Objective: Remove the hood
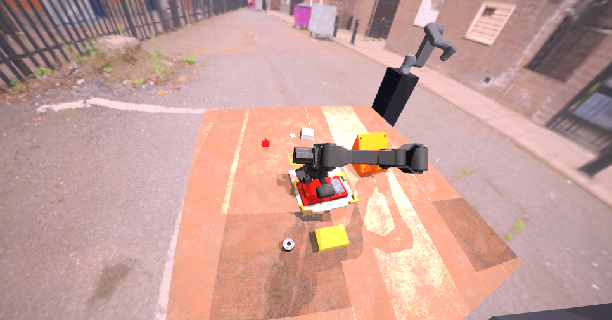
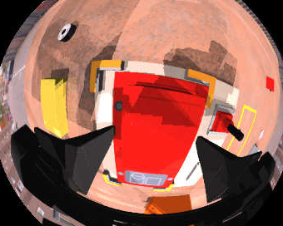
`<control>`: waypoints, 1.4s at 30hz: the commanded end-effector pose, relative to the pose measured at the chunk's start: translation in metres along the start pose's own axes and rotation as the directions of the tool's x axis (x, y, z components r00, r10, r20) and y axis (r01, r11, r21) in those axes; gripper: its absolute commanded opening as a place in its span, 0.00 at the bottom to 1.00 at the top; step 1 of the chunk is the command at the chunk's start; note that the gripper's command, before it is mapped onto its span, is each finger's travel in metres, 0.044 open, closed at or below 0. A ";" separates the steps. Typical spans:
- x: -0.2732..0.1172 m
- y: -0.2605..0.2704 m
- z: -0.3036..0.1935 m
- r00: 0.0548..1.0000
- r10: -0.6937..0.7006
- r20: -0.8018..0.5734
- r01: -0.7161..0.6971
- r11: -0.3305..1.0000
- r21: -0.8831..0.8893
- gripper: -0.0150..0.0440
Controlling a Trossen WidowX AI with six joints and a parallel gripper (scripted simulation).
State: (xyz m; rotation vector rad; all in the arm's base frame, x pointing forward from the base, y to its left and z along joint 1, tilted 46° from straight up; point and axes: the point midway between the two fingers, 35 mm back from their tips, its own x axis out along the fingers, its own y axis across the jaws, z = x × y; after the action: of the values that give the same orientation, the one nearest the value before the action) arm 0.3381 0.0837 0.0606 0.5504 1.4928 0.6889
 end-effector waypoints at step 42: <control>-0.002 0.000 0.000 1.000 0.000 0.000 0.000 1.000 0.000 0.25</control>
State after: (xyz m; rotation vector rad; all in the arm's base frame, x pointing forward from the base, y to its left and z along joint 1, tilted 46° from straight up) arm 0.3355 0.0862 0.0584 0.5541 1.5033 0.6912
